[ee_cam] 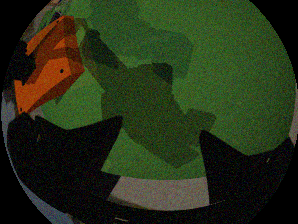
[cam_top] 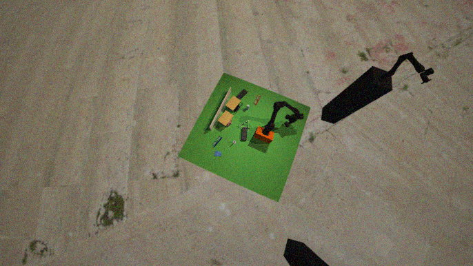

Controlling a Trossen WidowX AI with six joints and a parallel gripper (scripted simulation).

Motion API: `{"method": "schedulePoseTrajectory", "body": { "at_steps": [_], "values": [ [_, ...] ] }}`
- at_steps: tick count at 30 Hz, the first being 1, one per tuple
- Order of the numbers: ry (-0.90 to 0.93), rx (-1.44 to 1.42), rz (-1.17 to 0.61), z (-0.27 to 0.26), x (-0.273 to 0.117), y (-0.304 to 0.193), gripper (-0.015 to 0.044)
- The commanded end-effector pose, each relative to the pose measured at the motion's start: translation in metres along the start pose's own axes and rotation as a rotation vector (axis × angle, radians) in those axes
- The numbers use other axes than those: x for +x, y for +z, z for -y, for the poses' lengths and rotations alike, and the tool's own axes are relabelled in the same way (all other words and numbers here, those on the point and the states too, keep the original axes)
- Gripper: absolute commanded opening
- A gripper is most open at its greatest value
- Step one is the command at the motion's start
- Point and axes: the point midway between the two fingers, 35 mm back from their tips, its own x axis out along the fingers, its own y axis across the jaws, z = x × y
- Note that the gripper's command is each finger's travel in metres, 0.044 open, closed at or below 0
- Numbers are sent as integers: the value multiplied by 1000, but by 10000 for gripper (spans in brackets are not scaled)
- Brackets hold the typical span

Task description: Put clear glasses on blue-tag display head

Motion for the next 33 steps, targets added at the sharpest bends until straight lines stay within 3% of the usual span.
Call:
{"method": "schedulePoseTrajectory", "body": {
  "at_steps": [1, 8, 17, 33],
  "values": [
    [0, 0, 0, 0, 0, 0, 426],
    [0, 0, 0, 0, 0, 0, 440],
    [-2, 97, -5, 23, 19, 52, 204],
    [-118, 425, 60, 52, 36, 212, 200]
  ]
}}
